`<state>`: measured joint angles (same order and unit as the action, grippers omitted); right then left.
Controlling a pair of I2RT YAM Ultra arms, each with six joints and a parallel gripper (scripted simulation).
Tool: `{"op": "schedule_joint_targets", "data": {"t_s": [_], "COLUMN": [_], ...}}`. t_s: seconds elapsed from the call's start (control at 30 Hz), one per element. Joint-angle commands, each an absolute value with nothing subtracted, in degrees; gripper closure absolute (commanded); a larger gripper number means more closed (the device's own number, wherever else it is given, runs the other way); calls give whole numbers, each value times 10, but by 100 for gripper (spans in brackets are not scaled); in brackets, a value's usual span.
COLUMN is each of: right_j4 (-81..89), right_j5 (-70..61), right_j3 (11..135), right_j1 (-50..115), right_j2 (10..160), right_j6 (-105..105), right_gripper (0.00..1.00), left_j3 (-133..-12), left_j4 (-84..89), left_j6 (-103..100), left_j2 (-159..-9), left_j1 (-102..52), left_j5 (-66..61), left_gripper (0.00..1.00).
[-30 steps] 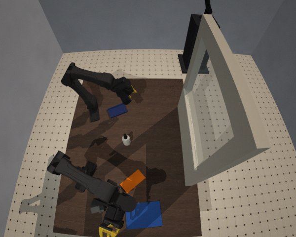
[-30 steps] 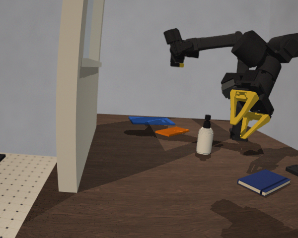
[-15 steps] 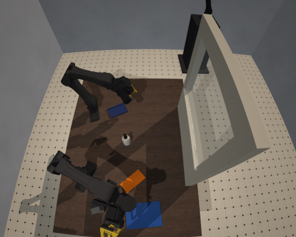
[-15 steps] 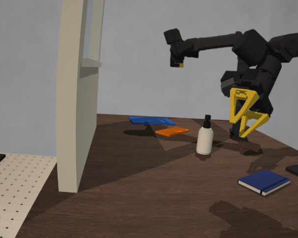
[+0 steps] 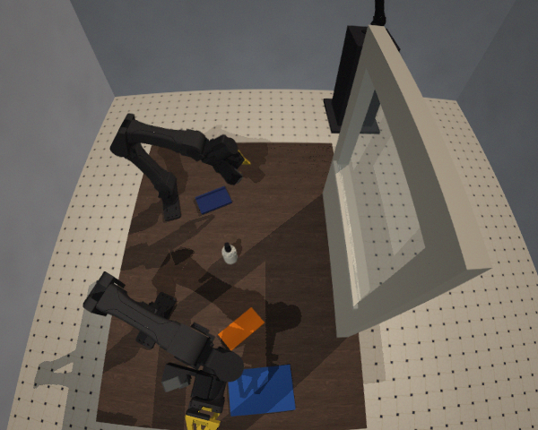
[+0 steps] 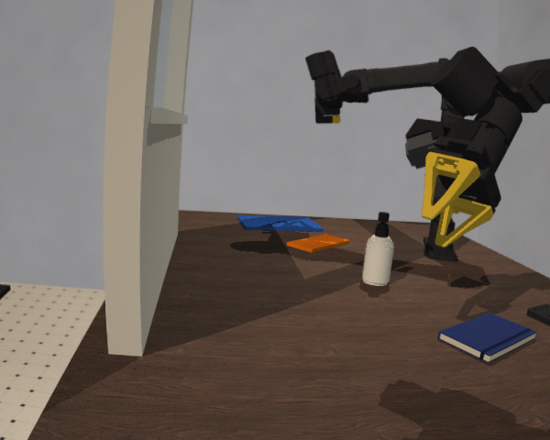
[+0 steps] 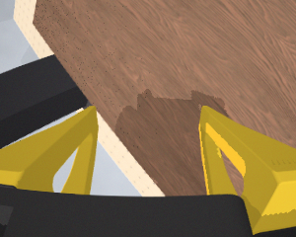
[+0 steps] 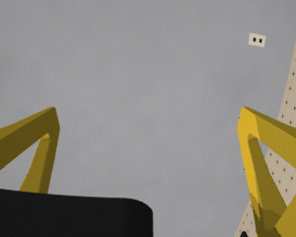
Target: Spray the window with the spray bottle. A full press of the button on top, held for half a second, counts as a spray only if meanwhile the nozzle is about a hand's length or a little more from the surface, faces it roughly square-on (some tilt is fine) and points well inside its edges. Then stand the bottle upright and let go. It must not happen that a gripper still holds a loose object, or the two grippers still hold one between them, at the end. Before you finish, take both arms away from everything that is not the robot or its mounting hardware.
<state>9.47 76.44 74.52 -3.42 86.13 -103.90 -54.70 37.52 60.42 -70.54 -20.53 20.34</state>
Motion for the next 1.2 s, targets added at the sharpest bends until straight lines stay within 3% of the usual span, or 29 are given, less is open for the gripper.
{"op": "schedule_joint_targets", "data": {"t_s": [0.0, 0.37, 1.17], "right_j4": [95, 84, 11], "right_j5": [738, 651, 281], "right_j3": [741, 730, 643], "right_j1": [-27, -25, -3], "right_j2": [839, 811, 676], "right_j6": [-996, -875, -318], "right_gripper": [0, 0, 0], "left_j3": [-567, -573, -599], "left_j4": [357, 313, 117], "left_j6": [577, 504, 184], "left_j2": [-692, -679, -628], "left_j1": [-196, -174, -69], "left_j5": [191, 165, 56], "left_gripper": [45, 45, 45]}}
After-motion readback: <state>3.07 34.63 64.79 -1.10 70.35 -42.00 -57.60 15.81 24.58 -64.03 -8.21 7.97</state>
